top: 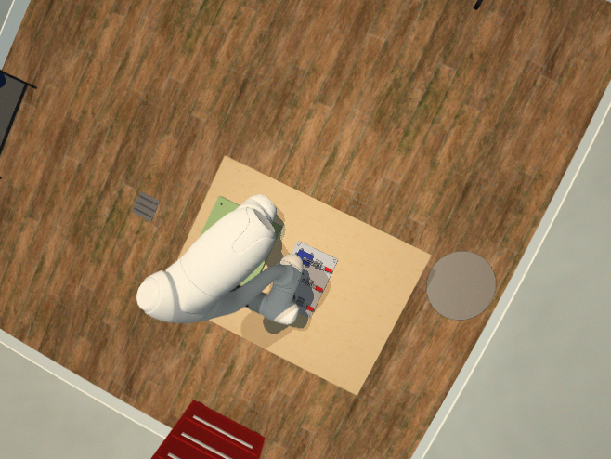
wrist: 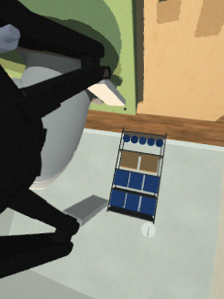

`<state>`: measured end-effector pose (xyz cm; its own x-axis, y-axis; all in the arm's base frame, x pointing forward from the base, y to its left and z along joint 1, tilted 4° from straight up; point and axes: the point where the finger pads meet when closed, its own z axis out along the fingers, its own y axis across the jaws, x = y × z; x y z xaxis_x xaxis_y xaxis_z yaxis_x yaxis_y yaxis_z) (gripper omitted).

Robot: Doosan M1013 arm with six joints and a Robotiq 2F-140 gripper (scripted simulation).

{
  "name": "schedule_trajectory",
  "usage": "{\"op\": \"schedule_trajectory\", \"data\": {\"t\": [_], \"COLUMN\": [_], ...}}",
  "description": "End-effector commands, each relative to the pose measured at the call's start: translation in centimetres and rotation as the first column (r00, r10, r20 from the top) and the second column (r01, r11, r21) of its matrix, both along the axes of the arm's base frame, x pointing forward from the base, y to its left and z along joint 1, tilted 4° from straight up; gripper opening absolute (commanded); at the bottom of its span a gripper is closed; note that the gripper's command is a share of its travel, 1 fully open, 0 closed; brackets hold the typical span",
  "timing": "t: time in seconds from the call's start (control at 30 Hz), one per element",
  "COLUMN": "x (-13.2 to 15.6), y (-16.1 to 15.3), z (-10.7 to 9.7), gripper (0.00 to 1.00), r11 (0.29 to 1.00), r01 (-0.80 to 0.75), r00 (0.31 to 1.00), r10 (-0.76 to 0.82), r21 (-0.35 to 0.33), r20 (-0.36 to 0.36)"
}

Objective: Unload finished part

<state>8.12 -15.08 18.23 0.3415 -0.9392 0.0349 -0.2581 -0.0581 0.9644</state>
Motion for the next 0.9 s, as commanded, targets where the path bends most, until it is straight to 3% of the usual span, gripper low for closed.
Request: {"op": "schedule_trajectory", "data": {"t": [0.0, 0.63, 0.87], "x": [0.0, 0.0, 1.3], "y": [0.0, 0.0, -0.5], "z": [0.0, 0.0, 0.9], "gripper": [1.0, 1.0, 1.0], "r11": [1.0, 1.0, 0.999], "r01": [0.0, -0.001, -0.025], "r00": [1.0, 1.0, 0.999], "r10": [0.0, 0.001, 0.026], "r21": [0.0, -0.001, -0.031], "r20": [0.0, 0.001, 0.04]}}
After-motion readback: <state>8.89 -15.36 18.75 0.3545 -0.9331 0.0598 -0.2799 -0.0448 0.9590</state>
